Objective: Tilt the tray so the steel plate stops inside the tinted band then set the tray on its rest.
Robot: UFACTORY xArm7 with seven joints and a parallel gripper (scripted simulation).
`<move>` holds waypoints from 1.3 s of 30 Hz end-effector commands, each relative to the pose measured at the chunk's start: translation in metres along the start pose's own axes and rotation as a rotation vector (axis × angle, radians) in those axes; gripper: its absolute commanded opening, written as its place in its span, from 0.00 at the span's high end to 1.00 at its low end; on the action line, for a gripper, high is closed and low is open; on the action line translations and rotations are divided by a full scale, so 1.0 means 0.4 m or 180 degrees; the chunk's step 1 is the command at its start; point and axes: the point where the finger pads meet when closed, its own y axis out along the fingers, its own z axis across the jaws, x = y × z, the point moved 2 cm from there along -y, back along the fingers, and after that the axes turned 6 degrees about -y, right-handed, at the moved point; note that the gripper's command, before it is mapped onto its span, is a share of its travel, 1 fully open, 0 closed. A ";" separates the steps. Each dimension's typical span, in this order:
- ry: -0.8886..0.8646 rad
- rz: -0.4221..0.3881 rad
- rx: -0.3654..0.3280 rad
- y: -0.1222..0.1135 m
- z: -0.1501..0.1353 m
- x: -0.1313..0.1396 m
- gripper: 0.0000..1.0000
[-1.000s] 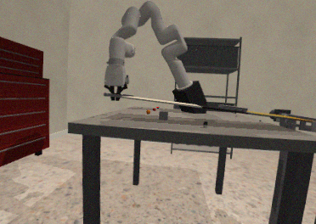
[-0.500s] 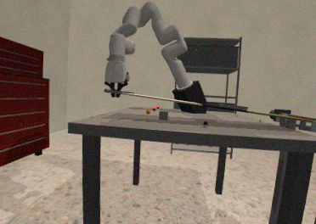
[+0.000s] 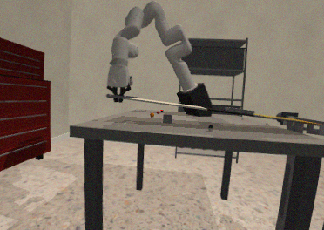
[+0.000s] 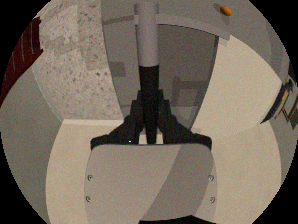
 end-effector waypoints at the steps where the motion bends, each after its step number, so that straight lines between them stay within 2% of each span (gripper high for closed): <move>1: 0.0005 -0.0007 0.0007 0.018 -0.004 0.003 1.00; 14: 0.0005 -0.0007 0.0007 0.021 -0.004 0.003 1.00; 16: 0.0005 -0.0007 0.0007 -0.042 0.001 0.004 1.00; 19: 0.0005 -0.0007 0.0007 -0.172 0.017 0.005 1.00; 20: 0.0005 -0.0007 0.0007 -0.184 0.019 0.006 1.00; 21: 0.0005 -0.0007 0.0007 -0.172 0.017 0.005 1.00; 24: 0.0005 -0.0007 0.0007 -0.042 0.001 0.004 1.00; 26: 0.0005 -0.0007 0.0007 0.005 -0.003 0.004 1.00; 39: 0.0005 -0.0007 0.0007 0.023 -0.004 0.003 1.00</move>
